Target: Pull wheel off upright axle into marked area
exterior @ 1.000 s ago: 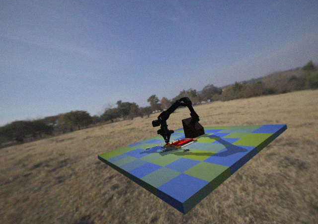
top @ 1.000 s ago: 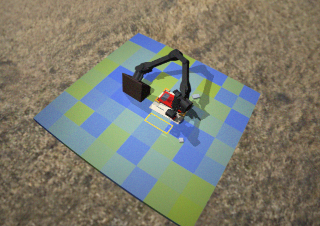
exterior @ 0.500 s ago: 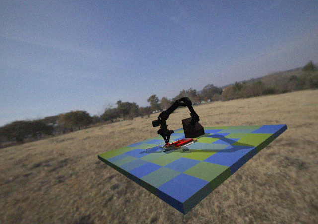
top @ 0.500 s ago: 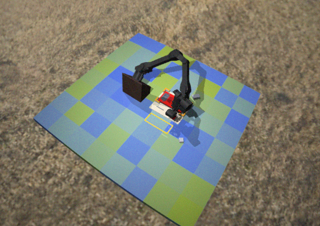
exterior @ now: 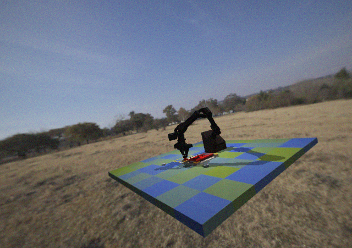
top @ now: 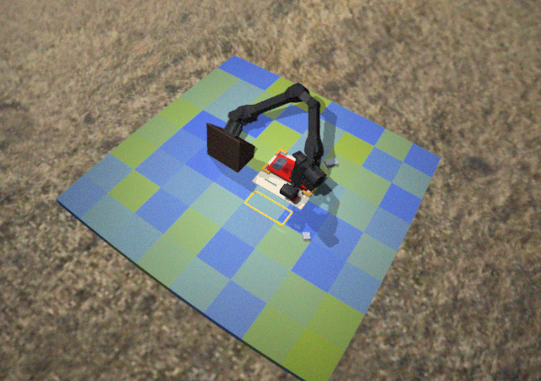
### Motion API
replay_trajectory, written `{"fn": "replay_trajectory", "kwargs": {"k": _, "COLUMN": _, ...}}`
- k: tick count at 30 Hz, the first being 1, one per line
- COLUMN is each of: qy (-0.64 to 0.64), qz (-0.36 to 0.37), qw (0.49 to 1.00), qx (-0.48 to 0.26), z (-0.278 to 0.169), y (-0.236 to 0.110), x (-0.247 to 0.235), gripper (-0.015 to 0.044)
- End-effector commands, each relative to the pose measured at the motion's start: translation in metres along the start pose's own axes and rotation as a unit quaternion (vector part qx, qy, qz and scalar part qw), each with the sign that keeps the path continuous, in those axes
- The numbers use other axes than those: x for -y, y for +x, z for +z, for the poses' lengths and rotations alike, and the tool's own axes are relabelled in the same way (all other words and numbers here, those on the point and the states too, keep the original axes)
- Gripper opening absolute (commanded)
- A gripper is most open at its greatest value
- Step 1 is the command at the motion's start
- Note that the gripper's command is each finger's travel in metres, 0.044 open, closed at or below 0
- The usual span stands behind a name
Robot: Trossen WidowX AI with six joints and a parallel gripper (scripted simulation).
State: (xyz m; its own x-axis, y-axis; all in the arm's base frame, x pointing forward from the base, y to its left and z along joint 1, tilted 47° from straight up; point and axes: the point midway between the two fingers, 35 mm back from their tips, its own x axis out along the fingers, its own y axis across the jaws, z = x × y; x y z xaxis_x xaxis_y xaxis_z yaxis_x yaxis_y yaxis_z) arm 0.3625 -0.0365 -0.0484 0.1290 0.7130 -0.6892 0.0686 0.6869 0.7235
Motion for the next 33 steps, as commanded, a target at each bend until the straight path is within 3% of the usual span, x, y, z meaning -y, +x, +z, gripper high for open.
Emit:
{"fn": "replay_trajectory", "kwargs": {"k": 1, "qy": 0.005, "qz": 0.001, "qw": 1.000, "qx": 0.005, "z": -0.001, "y": -0.009, "x": 0.001, "gripper": 0.0000}}
{"fn": "replay_trajectory", "kwargs": {"k": 33, "qy": 0.006, "qz": 0.001, "qw": 1.000, "qx": 0.007, "z": -0.001, "y": -0.020, "x": 0.002, "gripper": 0.0000}}
